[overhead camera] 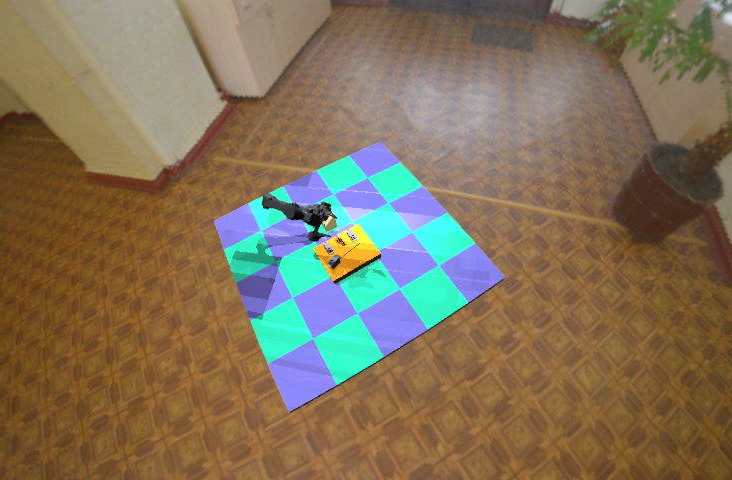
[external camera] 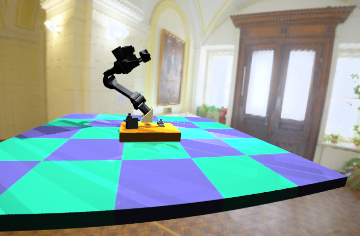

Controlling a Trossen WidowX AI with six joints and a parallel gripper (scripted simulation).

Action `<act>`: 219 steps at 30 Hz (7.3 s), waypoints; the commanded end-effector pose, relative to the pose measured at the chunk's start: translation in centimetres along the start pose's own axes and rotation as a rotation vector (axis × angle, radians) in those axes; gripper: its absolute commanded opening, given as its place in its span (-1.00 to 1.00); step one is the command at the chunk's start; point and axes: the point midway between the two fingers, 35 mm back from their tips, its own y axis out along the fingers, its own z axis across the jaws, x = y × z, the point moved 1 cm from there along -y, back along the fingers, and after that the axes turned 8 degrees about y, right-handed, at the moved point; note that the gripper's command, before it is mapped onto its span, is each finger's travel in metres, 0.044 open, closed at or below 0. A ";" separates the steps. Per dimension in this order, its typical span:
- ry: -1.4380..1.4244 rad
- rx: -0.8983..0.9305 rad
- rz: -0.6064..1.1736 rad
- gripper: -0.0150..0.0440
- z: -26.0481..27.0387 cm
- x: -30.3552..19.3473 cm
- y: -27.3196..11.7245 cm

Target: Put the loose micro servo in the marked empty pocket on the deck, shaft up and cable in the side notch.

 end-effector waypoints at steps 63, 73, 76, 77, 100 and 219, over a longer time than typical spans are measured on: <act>0.865 -1.598 0.534 1.00 -13.9 -15.2 -1.8; 0.855 -1.671 0.507 1.00 -14.6 -15.3 -2.0; 0.855 -1.670 0.507 1.00 -15.2 -16.0 -2.1; 0.855 -1.671 0.507 1.00 -15.5 -16.4 -2.2; 0.854 -1.671 0.505 0.91 -17.4 -18.7 -2.5; -0.040 -1.042 1.307 -0.49 -8.1 -22.5 -3.4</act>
